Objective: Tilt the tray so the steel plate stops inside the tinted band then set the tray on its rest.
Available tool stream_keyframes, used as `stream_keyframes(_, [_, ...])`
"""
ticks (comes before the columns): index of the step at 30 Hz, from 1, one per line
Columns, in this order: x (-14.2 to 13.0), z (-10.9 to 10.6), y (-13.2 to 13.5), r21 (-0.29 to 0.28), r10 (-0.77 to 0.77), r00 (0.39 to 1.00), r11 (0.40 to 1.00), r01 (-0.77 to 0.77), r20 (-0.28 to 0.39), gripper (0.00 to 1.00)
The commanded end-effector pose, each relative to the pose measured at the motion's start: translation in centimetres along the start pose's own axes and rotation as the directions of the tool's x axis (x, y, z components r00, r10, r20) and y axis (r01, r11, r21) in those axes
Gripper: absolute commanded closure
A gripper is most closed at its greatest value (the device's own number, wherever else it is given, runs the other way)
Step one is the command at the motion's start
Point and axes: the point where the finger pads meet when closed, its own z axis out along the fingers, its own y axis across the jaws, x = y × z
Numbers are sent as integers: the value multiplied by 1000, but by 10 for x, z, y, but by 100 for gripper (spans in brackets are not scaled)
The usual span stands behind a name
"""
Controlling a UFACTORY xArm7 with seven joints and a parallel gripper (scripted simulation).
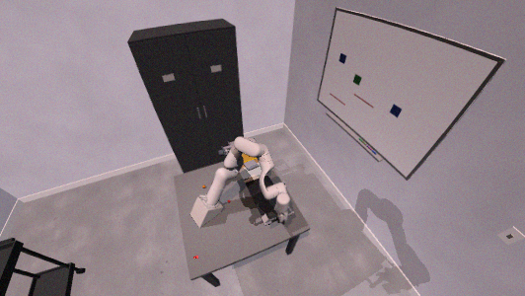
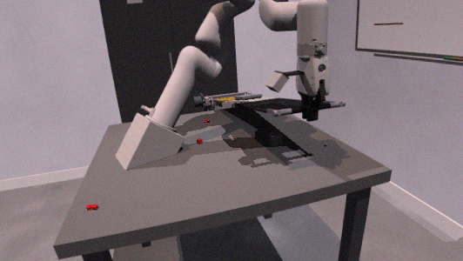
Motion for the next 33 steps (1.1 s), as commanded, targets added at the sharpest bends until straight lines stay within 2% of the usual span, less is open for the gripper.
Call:
stream_keyframes(1, [-1, -3, -2, 7, 0, 1000, 1000, 0, 2, 100])
stream_keyframes(7, [-1, -4, -2, 7, 0, 1000, 1000, 0, 2, 100])
stream_keyframes(9, [0, -22, 2, 7, 0, 1000, 1000, 0, 2, 100])
stream_keyframes(12, [0, -64, 11, 7, 0, 1000, 1000, 0, 2, 100])
stream_keyframes(13, [0, -68, 12, 7, 0, 1000, 1000, 0, 2, 100])
stream_keyframes(14, [0, -64, 11, 7, 0, 1000, 1000, 0, 2, 100])
stream_keyframes(17, [0, -22, 2, 7, 0, 1000, 1000, 0, 2, 100])
stream_keyframes(19, [0, -7, -1, 7, 0, 1000, 1000, 0, 2, 100])
stream_keyframes(33, [0, -6, -1, 7, 0, 1000, 1000, 0, 2, 100])
